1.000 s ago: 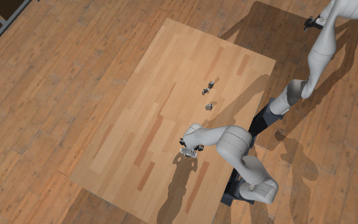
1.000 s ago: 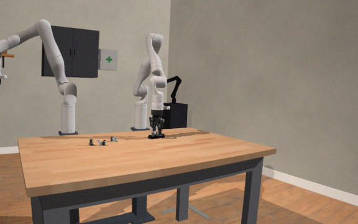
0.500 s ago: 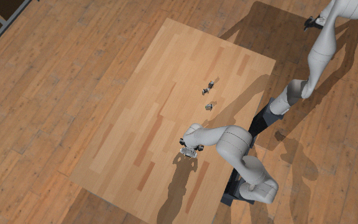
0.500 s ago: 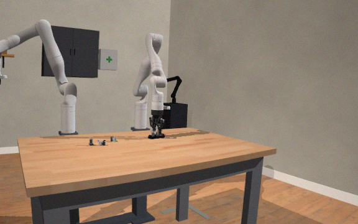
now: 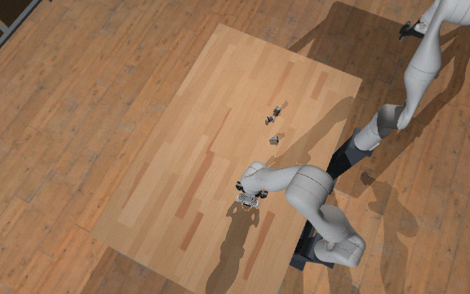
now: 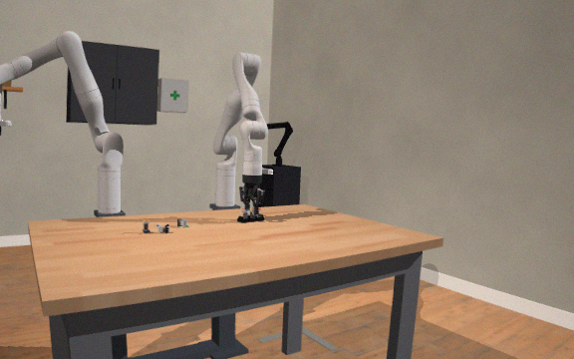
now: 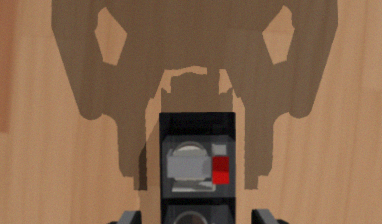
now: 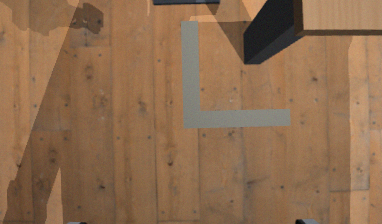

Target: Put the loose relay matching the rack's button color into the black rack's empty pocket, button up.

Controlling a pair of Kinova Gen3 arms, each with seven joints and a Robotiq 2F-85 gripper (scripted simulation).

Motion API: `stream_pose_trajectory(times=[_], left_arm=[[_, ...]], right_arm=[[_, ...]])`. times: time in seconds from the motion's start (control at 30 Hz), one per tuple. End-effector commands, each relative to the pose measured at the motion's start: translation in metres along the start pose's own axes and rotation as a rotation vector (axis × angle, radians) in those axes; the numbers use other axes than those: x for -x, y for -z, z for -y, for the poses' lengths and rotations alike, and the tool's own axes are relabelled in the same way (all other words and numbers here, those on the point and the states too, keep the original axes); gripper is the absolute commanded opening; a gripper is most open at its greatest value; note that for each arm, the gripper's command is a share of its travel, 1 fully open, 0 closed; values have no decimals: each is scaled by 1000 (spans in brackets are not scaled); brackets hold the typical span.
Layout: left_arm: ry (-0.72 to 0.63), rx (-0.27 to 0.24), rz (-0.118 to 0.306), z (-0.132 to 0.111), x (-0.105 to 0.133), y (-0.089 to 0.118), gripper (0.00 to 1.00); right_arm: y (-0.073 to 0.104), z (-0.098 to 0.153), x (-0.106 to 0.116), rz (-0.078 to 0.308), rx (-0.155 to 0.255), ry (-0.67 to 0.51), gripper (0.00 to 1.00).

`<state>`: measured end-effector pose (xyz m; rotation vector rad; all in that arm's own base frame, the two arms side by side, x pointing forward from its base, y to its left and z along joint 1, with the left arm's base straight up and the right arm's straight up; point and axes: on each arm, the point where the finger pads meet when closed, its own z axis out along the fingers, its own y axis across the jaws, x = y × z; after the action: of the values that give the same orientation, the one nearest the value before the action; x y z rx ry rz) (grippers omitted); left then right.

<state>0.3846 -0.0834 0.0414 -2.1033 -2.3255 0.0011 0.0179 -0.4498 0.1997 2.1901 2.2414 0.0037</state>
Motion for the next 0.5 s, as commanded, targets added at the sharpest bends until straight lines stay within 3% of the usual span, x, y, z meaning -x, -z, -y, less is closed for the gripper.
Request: stream_pose_trajectory(times=[0.0, 0.47], left_arm=[[9, 7, 2, -3, 1, 9, 578], [10, 8, 1, -3, 1, 46, 578]], right_arm=[[0, 3, 0, -4, -7, 9, 1000], [0, 3, 0, -4, -7, 9, 1000]])
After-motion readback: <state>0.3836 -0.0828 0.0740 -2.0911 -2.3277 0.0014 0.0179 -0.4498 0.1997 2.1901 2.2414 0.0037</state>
